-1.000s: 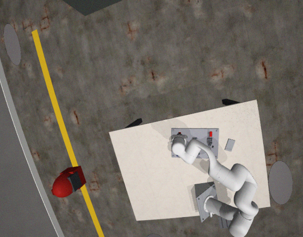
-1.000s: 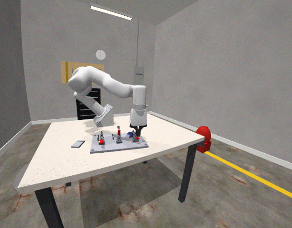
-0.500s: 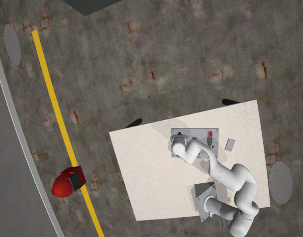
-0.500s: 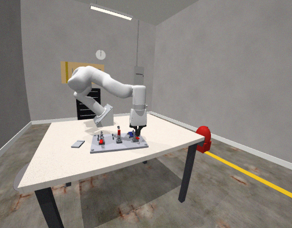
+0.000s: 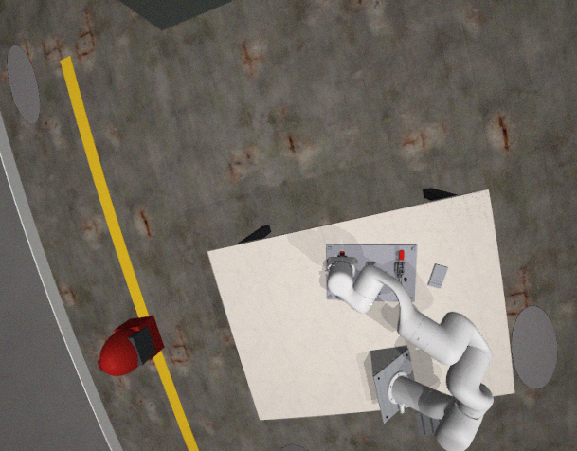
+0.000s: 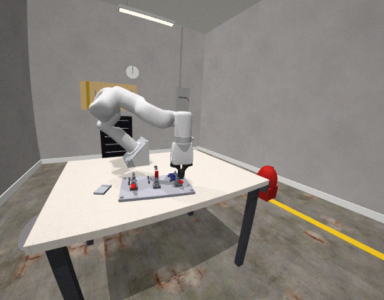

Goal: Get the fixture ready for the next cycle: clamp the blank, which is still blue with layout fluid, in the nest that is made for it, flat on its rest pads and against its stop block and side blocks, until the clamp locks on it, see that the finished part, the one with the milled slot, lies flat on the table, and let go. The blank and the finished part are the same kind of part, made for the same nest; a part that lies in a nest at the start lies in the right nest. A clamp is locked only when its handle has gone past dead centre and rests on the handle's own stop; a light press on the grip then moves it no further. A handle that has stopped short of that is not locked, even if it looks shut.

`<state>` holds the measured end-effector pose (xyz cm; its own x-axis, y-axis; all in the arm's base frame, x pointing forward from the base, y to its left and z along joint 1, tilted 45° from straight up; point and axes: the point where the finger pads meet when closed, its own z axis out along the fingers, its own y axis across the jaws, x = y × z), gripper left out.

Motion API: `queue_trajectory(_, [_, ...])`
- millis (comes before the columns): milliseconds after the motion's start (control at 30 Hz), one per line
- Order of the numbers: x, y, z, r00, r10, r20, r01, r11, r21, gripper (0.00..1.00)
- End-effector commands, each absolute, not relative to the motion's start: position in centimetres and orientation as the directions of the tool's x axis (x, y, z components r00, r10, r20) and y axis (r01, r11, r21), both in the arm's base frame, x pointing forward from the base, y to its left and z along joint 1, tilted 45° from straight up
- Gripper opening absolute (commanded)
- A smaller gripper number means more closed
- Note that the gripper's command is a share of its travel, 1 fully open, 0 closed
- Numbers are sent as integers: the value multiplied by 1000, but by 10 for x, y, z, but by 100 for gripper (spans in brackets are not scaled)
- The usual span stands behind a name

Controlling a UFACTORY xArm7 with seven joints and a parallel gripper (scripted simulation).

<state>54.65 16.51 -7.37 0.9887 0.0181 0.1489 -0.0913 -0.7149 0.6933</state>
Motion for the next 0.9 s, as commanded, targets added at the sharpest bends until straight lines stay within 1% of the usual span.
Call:
queue_trajectory(0, [547, 169, -71, 988, 20, 152, -91, -718, 690, 0])
queue_trajectory(867, [549, 166, -76, 988, 20, 152, -91, -718, 690, 0])
